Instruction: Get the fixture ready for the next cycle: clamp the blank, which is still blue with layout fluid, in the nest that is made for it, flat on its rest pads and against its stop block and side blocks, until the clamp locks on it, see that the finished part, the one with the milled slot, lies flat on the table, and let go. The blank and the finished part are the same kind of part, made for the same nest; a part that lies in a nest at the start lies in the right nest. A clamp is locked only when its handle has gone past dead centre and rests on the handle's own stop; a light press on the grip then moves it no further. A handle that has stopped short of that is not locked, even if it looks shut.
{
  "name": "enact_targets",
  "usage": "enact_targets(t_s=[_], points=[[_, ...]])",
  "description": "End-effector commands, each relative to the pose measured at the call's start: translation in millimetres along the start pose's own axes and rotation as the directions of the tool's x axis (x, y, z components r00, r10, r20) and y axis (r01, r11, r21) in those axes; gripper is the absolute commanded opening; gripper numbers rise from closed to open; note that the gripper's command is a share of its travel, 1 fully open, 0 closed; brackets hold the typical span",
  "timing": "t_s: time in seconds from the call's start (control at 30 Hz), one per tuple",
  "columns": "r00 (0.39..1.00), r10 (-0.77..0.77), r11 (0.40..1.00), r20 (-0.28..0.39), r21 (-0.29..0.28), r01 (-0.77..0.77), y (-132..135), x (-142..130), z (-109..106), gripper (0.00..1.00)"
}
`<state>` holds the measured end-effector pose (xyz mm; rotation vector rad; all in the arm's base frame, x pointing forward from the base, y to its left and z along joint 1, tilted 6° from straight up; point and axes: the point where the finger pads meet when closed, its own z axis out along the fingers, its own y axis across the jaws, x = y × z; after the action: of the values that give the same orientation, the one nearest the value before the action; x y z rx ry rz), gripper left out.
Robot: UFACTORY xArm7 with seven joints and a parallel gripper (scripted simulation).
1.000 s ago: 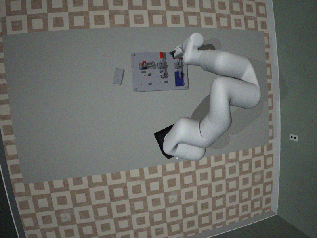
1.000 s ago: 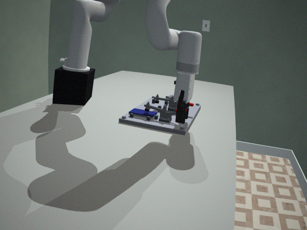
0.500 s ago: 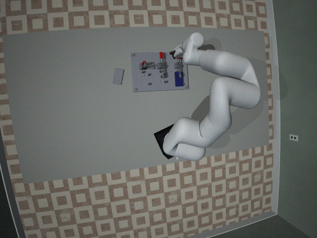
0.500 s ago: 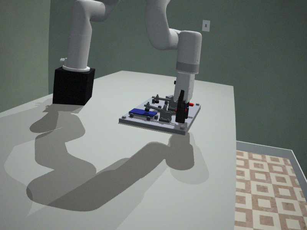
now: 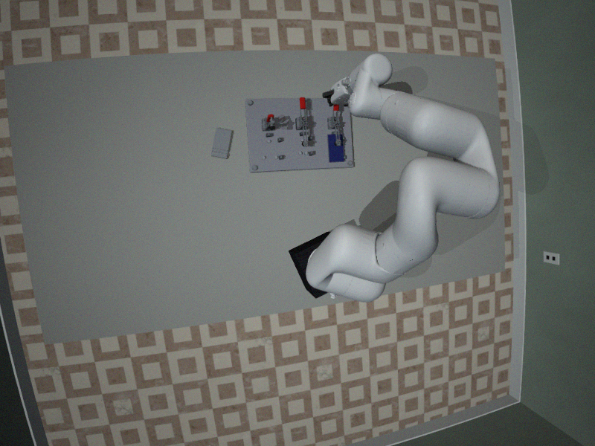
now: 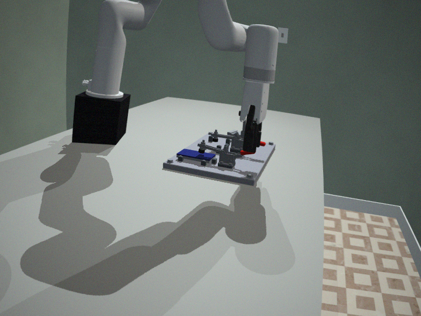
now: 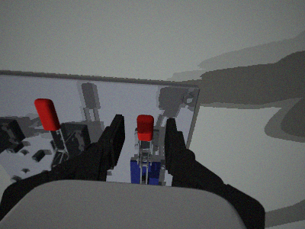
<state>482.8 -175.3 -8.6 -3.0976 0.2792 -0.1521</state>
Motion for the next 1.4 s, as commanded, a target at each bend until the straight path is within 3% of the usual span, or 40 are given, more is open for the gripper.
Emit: enact_targets(t_s=[0.0, 0.23, 0.27, 1.37], points=[[1.0, 0.0, 1.0, -0.002, 0.0, 0.0, 0.1, 0.8, -7.6, 0.47], [1.0, 0.0, 1.0, -0.002, 0.0, 0.0, 0.1, 0.8, -7.6, 0.47], [1.0, 0.0, 1.0, -0.002, 0.0, 0.0, 0.1, 0.8, -7.6, 0.0], [1.0, 0.0, 1.0, -0.002, 0.0, 0.0, 0.1, 0.8, -7.6, 0.0]])
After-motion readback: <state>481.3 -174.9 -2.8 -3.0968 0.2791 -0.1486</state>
